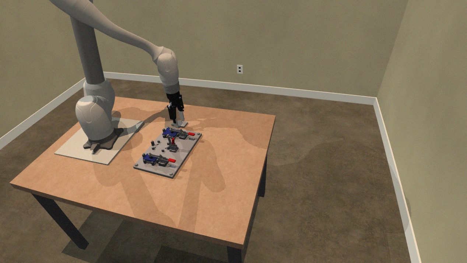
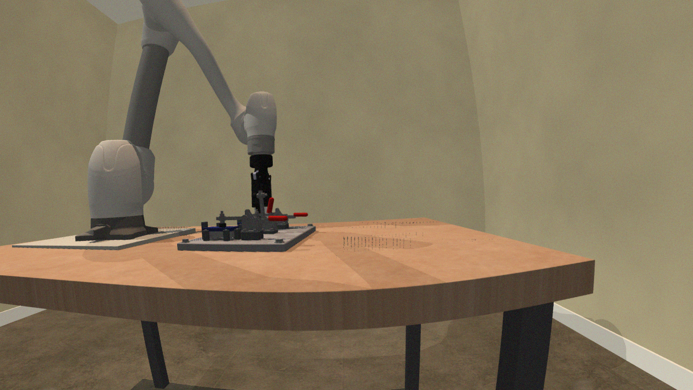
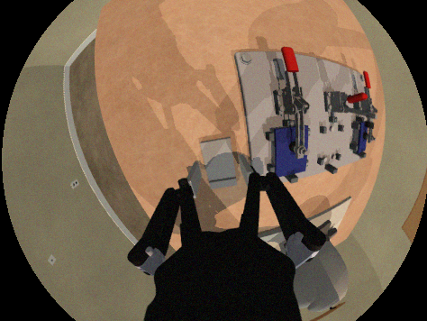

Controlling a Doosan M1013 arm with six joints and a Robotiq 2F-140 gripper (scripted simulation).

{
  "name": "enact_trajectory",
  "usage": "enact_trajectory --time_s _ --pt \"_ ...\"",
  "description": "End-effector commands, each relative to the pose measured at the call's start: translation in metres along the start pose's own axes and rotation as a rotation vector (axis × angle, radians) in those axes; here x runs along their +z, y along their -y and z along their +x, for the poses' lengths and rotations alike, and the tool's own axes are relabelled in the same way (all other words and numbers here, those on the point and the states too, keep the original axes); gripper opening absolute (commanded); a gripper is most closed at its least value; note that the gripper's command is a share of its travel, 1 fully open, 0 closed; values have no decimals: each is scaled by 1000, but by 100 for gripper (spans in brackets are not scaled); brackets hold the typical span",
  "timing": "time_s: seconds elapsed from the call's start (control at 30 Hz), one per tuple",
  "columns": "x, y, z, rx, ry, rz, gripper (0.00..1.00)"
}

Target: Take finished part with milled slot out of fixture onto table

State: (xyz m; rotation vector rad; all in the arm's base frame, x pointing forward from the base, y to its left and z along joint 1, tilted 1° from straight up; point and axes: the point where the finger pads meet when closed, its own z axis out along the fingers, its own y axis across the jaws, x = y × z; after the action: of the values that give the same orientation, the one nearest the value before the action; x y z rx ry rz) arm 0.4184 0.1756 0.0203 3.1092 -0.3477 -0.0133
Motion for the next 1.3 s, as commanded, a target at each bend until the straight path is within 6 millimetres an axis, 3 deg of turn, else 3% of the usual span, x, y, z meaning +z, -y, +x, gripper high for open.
enact_trajectory --time_s 0.0,0.43,0.93,1.27 --pt "-1 0 0 0 0 0 47" --pt "-25 0 0 0 0 0 47" --pt "-82 0 0 0 0 0 47" --pt "-98 0 0 0 0 0 47"
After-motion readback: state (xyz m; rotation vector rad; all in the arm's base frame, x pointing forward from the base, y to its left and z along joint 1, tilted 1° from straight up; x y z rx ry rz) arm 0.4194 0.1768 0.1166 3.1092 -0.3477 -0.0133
